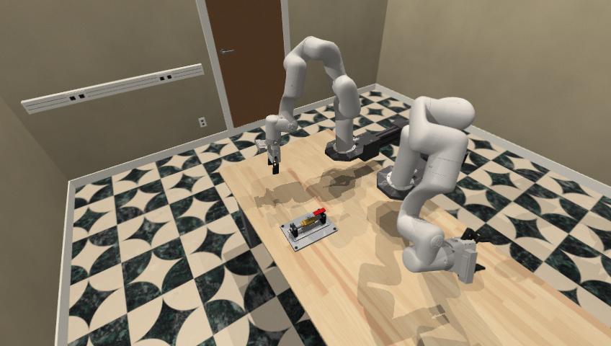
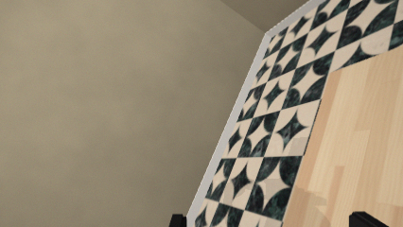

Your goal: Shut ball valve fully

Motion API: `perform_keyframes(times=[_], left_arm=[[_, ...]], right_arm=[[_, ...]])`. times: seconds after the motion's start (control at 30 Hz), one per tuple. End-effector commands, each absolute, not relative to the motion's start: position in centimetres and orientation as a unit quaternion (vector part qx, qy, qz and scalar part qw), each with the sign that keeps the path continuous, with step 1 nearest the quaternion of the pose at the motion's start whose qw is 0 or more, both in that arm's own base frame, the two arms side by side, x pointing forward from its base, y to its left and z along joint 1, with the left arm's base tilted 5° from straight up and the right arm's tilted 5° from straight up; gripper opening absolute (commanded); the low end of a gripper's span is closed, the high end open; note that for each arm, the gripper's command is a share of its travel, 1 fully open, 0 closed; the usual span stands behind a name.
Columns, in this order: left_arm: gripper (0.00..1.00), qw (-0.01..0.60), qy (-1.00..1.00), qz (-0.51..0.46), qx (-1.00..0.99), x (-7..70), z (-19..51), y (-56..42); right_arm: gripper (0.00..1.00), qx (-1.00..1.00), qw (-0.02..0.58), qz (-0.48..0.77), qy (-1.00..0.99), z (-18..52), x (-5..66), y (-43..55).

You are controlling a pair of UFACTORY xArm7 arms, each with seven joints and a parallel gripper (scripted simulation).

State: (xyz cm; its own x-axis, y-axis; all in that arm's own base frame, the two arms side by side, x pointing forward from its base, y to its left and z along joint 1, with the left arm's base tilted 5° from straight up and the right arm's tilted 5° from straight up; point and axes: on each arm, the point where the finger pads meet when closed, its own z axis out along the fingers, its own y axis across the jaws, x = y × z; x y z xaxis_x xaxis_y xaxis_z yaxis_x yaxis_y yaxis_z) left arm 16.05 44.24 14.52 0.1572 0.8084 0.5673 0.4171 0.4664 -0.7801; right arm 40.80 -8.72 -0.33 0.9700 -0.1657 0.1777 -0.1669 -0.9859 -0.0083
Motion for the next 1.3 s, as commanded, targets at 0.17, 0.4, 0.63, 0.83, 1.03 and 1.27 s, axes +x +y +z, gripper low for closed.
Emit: perform_keyframes(times=[0.17,0.4,0.63,0.83,1.03,1.27], left_arm=[[1.00,0.583,-0.628,0.166,-0.488,16.1,14.7,44.3],[1.00,0.583,-0.628,0.166,-0.488,16.1,14.7,44.3],[1.00,0.583,-0.628,0.166,-0.488,16.1,14.7,44.3],[1.00,0.583,-0.628,0.166,-0.488,16.1,14.7,44.3],[1.00,0.583,-0.628,0.166,-0.488,16.1,14.7,44.3],[1.00,0.583,-0.628,0.166,-0.488,16.1,14.7,44.3]], right_arm=[[1.00,0.974,0.009,0.078,-0.213,4.7,38.9,-19.9],[1.00,0.945,0.016,0.068,-0.320,9.0,34.2,-28.2],[1.00,0.917,0.020,0.060,-0.394,12.3,29.5,-33.2],[1.00,0.878,0.024,0.051,-0.475,16.1,23.2,-37.5],[1.00,0.851,0.025,0.046,-0.523,18.4,18.9,-39.3],[1.00,0.805,0.026,0.038,-0.591,22.0,12.3,-40.8]])
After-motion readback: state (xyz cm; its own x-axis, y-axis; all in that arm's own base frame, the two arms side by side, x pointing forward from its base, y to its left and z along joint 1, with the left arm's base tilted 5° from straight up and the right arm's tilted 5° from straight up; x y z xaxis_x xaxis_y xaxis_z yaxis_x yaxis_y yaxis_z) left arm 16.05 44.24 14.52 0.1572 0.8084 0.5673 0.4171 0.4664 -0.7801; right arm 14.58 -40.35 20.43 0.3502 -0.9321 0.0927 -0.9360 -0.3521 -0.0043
